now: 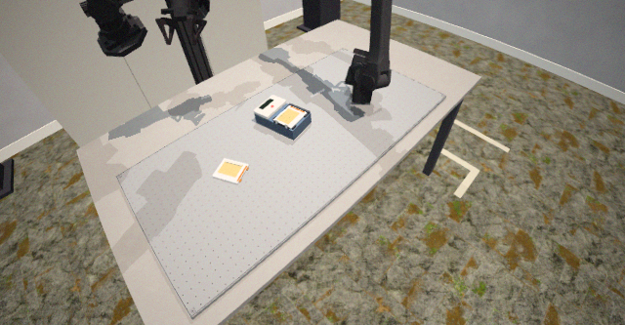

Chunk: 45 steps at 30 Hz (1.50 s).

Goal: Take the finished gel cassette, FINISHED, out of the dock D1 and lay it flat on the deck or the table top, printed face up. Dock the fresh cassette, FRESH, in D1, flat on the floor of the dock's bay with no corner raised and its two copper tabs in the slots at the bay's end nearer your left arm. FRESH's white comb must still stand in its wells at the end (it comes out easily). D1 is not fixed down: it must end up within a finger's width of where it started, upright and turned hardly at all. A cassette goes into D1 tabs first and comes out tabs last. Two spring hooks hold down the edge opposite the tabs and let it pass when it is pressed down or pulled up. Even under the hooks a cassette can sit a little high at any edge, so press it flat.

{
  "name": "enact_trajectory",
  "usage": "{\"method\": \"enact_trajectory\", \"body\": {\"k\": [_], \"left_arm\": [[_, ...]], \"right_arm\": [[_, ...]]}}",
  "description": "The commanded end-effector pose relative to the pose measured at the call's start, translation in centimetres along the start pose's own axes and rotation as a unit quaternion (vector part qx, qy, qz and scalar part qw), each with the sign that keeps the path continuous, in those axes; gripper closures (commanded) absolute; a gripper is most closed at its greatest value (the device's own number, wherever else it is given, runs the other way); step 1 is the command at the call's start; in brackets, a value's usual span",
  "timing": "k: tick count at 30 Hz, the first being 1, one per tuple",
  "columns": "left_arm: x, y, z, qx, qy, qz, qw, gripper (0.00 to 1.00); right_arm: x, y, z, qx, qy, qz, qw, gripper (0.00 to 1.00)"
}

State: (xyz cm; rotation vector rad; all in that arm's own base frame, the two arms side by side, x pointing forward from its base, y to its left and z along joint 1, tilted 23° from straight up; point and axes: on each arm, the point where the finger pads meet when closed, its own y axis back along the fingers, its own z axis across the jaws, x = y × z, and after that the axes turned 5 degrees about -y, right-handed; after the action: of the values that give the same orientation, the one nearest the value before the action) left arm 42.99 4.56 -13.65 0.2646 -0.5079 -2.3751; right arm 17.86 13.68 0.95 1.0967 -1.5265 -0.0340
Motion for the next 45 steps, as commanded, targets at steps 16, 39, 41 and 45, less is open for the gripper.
{"method": "enact_trajectory", "body": {"k": [16,39,41,45], "left_arm": [[-0.1,0.3,0.2,0.002,0.002,-0.002,1.000,0.00],[-1.0,-0.4,10.1,0.296,-0.123,-0.025,0.947,1.00],[-1.0,-0.5,11.1,0.322,-0.133,-0.040,0.937,1.00],[-0.9,-0.7,13.1,0.368,-0.152,-0.078,0.914,1.00]], "right_arm": [[-0.1,0.1,-0.1,0.001,-0.001,-0.002,1.000,0.00],[-0.1,0.1,-0.1,0.001,-0.001,-0.002,1.000,1.00],[-0.1,0.1,-0.1,0.001,-0.001,-0.002,1.000,1.00],[-0.1,0.1,-0.1,0.001,-0.001,-0.002,1.000,1.00]]}}
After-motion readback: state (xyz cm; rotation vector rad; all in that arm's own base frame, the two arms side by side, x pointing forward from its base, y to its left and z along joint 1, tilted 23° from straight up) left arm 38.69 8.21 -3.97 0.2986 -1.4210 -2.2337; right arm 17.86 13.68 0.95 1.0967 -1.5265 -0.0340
